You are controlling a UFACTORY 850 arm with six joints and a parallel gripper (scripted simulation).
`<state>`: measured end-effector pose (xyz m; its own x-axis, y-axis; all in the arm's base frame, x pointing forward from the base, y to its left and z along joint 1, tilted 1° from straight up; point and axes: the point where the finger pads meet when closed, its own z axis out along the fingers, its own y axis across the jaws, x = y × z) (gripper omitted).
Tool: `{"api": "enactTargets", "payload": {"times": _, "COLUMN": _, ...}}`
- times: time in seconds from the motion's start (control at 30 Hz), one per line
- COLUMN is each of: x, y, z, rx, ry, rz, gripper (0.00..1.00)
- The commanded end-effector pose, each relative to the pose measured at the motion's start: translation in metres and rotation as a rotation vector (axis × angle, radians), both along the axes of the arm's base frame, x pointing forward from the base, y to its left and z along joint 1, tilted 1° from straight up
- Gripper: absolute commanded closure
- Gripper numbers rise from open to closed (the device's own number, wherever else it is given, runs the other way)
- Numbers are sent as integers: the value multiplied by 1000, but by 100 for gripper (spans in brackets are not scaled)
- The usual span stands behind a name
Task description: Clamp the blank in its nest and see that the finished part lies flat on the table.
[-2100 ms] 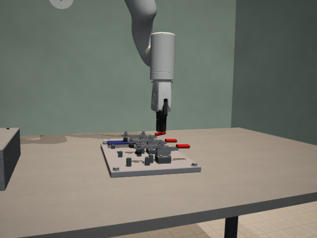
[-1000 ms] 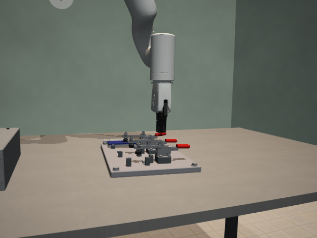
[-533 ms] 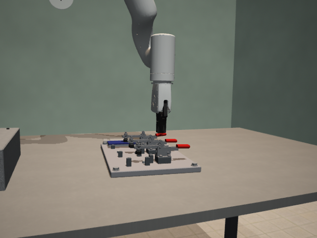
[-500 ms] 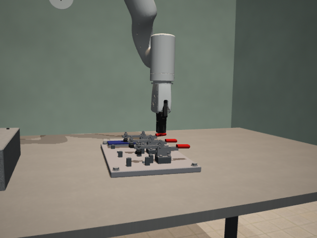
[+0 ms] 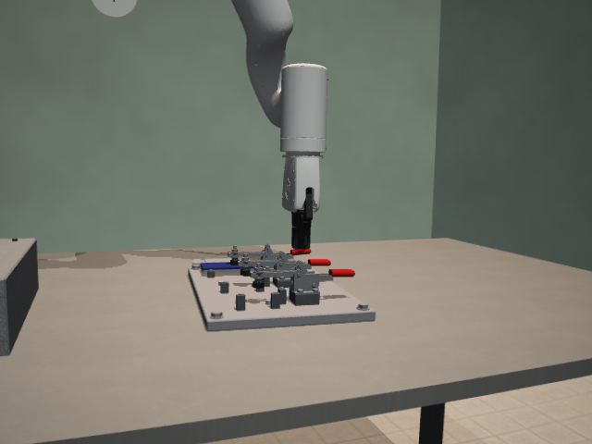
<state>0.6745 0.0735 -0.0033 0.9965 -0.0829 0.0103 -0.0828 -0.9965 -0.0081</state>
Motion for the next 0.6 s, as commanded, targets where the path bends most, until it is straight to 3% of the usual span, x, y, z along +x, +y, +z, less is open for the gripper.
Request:
{"api": "enactTargets", "payload": {"times": 0.0, "x": 1, "y": 0, "z": 1, "rx": 0, "ry": -2, "rz": 0, "gripper": 100}}
{"api": "enactTargets", "payload": {"times": 0.57, "x": 1, "y": 0, "z": -1, "rx": 0, "ry": -2, "rz": 0, "gripper": 100}}
